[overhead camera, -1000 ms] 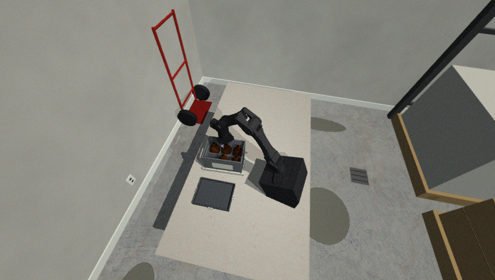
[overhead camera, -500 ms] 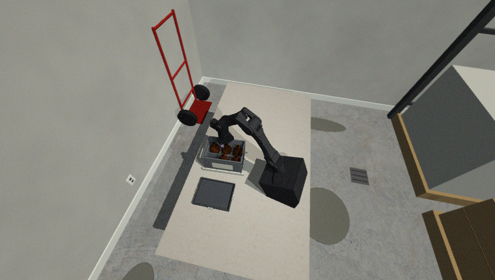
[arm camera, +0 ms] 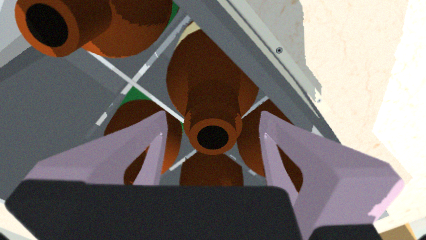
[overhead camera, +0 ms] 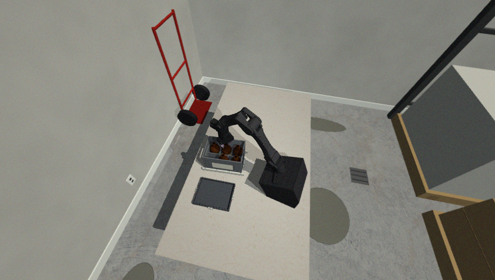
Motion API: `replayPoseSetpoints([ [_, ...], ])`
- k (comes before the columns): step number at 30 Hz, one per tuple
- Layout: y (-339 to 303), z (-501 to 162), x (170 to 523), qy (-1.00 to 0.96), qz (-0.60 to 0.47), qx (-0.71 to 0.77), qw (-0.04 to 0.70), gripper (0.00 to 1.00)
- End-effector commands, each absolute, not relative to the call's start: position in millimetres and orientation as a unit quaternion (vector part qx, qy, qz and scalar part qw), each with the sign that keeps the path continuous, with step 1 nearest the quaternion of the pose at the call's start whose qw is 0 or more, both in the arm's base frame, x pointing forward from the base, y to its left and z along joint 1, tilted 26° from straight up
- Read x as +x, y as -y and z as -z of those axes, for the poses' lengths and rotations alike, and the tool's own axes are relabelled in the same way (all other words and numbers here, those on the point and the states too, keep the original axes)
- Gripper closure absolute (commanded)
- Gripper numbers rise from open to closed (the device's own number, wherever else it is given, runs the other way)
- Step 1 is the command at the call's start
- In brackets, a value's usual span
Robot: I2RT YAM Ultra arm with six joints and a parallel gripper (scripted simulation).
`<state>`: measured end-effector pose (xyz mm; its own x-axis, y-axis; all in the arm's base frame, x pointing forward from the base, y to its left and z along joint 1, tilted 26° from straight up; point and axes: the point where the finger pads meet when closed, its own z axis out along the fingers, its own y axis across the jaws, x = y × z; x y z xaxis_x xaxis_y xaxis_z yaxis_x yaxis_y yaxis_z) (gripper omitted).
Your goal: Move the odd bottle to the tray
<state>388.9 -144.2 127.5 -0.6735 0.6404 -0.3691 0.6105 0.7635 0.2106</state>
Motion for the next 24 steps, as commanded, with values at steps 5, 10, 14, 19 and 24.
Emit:
replayPoseSetpoints([
  [5, 147.6, -130.4, 394.3, -0.911, -0.031, 0.343, 0.228, 0.39],
  [10, 147.6, -130.4, 394.3, -0.911, -0.031, 0.343, 0.228, 0.39],
  [14, 147.6, -130.4, 394.3, -0.911, -0.031, 0.343, 0.228, 0.39],
  [19, 147.6, -130.4, 394.3, -0.911, -0.031, 0.343, 0.228, 0.39],
  [24, 147.6, -130.4, 394.3, -0.911, -0.031, 0.343, 0.228, 1.00],
])
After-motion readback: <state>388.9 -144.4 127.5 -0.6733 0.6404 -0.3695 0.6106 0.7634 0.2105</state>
